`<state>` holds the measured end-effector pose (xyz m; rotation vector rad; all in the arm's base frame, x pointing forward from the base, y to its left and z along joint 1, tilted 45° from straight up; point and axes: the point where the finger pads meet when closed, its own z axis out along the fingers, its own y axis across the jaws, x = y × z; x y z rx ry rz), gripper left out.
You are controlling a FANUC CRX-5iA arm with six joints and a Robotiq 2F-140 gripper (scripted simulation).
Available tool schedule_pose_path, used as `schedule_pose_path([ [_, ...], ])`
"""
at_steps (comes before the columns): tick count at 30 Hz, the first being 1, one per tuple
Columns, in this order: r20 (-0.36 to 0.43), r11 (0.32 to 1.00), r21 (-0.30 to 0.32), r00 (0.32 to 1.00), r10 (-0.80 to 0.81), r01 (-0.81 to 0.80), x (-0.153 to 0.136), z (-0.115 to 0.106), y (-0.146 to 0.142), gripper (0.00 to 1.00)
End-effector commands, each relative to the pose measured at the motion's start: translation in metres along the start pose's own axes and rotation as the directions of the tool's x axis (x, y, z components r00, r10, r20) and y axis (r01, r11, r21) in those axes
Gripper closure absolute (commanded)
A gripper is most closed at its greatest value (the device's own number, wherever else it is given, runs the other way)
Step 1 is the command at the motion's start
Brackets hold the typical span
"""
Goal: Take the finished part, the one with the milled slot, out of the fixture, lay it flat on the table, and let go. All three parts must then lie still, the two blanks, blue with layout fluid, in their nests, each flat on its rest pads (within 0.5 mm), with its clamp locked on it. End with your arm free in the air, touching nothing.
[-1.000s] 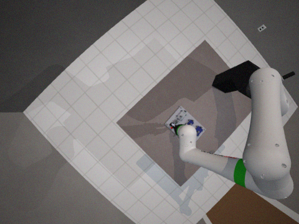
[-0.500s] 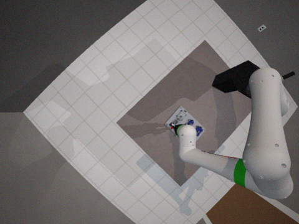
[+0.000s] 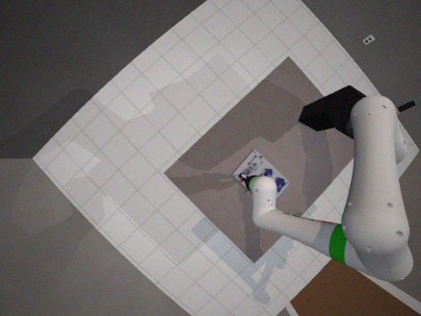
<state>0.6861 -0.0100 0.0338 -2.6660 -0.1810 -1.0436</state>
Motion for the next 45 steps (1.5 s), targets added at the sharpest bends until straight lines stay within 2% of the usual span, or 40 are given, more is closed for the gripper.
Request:
schedule_pose_path([
  [1,0.000,1.000,0.000,1.000,0.000,0.000,0.0001,-0.0001,0.0002,0.72],
  [5,0.000,1.000,0.000,1.000,0.000,0.000,0.0001,-0.0001,0.0002,0.72],
  [6,0.000,1.000,0.000,1.000,0.000,0.000,0.0001,-0.0001,0.0002,0.89],
  [45,0.000,1.000,0.000,1.000,0.000,0.000,0.0001,-0.0001,0.0002,0.89],
])
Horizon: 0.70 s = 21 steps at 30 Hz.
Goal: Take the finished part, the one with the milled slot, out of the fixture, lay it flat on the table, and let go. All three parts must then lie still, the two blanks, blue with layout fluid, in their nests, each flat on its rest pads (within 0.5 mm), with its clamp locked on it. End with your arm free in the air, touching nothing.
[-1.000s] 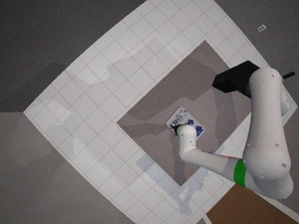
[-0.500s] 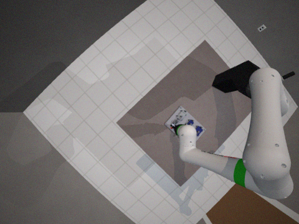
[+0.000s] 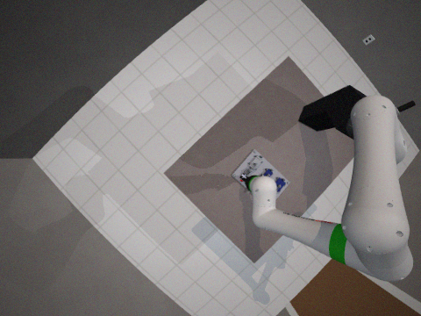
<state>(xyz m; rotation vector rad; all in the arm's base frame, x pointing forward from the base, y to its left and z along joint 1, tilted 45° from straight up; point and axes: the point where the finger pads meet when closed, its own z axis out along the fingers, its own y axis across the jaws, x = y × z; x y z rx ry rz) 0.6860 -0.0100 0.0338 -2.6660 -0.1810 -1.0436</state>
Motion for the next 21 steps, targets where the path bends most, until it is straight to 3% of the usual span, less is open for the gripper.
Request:
schedule_pose_path([
  [1,0.000,1.000,0.000,1.000,0.000,0.000,0.0001,-0.0001,0.0002,0.89],
  [21,0.000,1.000,0.000,1.000,0.000,0.000,-0.0008,-0.0025,0.0002,0.89],
])
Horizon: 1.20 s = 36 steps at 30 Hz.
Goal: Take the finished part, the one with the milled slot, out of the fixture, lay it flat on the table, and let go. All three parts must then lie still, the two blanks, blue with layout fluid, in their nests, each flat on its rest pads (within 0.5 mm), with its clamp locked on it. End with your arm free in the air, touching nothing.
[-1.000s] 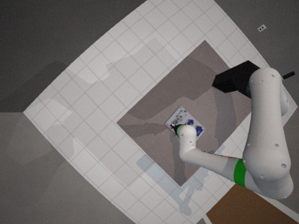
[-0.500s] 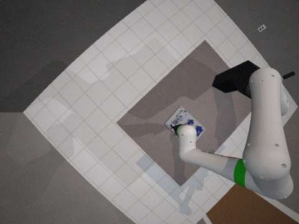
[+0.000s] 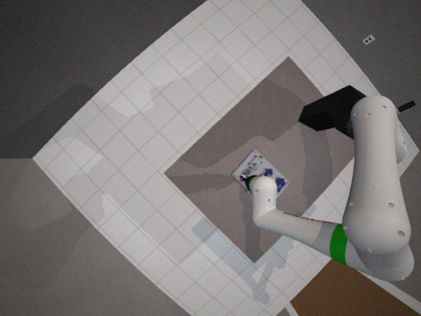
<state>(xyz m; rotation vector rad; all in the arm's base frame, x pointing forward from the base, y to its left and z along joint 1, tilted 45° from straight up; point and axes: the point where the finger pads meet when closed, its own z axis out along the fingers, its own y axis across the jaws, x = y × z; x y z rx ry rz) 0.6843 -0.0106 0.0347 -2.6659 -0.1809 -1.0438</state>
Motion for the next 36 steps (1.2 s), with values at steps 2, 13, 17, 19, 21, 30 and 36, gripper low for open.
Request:
schedule_pose_path([
  [2,0.000,1.000,0.000,1.000,0.000,0.000,0.000,-0.001,0.000,0.89],
  [13,0.000,1.000,0.000,1.000,0.000,0.000,-0.002,-0.005,0.000,0.89],
  [17,0.000,1.000,0.000,1.000,0.000,0.000,-0.003,-0.007,0.000,0.89],
  [19,0.000,1.000,0.000,1.000,0.000,0.000,-0.004,-0.008,0.000,0.89],
  [21,0.000,1.000,0.000,1.000,0.000,0.000,-0.004,-0.009,0.000,0.89],
  [30,0.000,1.000,0.000,1.000,0.000,0.000,-0.008,-0.014,0.000,0.89],
  [36,0.000,1.000,0.000,1.000,0.000,0.000,-0.011,-0.018,0.000,0.89],
])
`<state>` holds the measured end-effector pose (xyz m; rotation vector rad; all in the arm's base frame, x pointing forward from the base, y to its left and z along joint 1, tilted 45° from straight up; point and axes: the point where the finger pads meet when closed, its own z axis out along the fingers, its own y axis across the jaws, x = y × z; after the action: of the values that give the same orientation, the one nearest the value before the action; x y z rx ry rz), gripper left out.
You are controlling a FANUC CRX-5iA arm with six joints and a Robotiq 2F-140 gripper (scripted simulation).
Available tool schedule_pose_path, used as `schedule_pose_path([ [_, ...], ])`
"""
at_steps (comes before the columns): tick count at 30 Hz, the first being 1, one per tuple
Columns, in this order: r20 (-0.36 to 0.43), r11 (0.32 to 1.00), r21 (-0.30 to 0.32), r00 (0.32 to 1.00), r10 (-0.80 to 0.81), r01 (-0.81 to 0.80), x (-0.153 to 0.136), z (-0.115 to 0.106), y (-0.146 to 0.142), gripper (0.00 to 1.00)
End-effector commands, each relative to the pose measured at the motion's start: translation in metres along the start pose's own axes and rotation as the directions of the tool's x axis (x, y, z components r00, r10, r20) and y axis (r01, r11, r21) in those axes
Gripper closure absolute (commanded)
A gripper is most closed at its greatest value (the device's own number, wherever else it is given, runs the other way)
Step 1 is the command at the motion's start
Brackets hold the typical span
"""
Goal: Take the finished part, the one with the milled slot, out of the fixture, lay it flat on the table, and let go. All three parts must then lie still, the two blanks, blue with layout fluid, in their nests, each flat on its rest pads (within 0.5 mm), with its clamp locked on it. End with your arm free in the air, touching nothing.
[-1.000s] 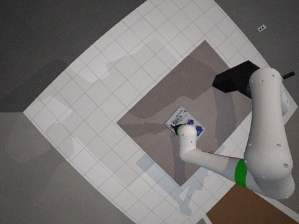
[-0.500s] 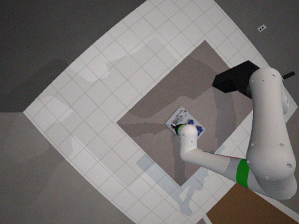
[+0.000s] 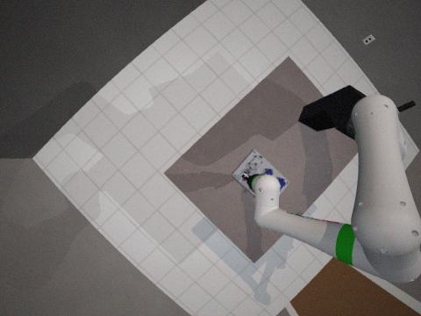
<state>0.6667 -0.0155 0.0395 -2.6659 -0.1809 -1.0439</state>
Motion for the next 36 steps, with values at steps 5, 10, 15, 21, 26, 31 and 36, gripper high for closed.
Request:
schedule_pose_path([
  [5,0.000,1.000,0.000,1.000,0.000,0.000,-0.005,-0.005,0.000,0.89],
  [10,0.000,1.000,0.000,1.000,0.000,0.000,-0.010,-0.008,0.000,0.89],
  [15,0.000,1.000,0.000,1.000,0.000,0.000,-0.012,-0.009,0.000,0.89],
  [21,0.000,1.000,0.000,1.000,0.000,0.000,-0.018,-0.012,0.000,0.89],
  [26,0.000,1.000,0.000,1.000,0.000,0.000,-0.022,-0.013,0.000,0.89],
  [31,0.000,1.000,0.000,1.000,0.000,0.000,-0.024,-0.014,0.000,0.89],
  [36,0.000,1.000,0.000,1.000,0.000,0.000,-0.028,-0.014,0.000,0.89],
])
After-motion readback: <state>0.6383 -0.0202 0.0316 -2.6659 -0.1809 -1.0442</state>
